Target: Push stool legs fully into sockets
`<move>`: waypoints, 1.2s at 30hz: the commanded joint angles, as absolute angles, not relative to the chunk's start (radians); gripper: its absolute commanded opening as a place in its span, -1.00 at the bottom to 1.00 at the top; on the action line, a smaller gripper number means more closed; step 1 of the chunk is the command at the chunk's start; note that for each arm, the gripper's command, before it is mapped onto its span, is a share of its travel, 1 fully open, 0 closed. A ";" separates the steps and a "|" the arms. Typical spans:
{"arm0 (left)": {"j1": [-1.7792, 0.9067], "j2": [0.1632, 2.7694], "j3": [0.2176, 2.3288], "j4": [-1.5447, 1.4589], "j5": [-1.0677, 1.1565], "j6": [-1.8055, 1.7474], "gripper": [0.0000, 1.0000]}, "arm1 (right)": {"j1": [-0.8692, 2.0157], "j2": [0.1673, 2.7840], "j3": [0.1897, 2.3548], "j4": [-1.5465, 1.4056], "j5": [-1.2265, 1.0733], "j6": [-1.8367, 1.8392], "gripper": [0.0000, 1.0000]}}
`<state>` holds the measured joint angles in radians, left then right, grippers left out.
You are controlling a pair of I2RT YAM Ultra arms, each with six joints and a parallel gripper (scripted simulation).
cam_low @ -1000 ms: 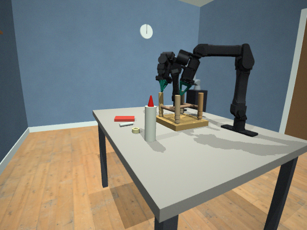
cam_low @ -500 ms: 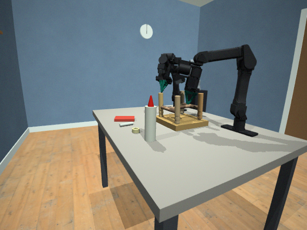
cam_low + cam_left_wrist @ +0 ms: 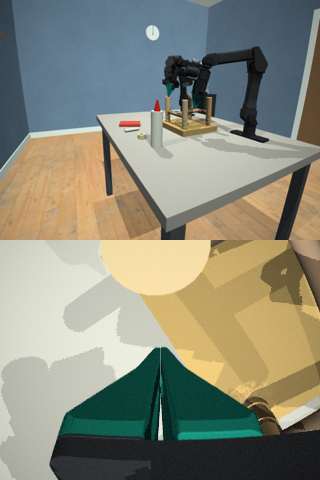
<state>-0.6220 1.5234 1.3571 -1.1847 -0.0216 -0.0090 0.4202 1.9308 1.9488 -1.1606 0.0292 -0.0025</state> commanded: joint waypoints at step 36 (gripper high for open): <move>-0.625 1.474 1.549 -1.345 -0.027 -0.018 -1.00 | 0.422 1.925 1.953 -1.179 0.029 0.002 -1.00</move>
<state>-0.6258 1.5078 1.5375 -1.3682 -0.0223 -0.0132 0.4202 1.9297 1.9499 -1.1641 0.0292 -0.0025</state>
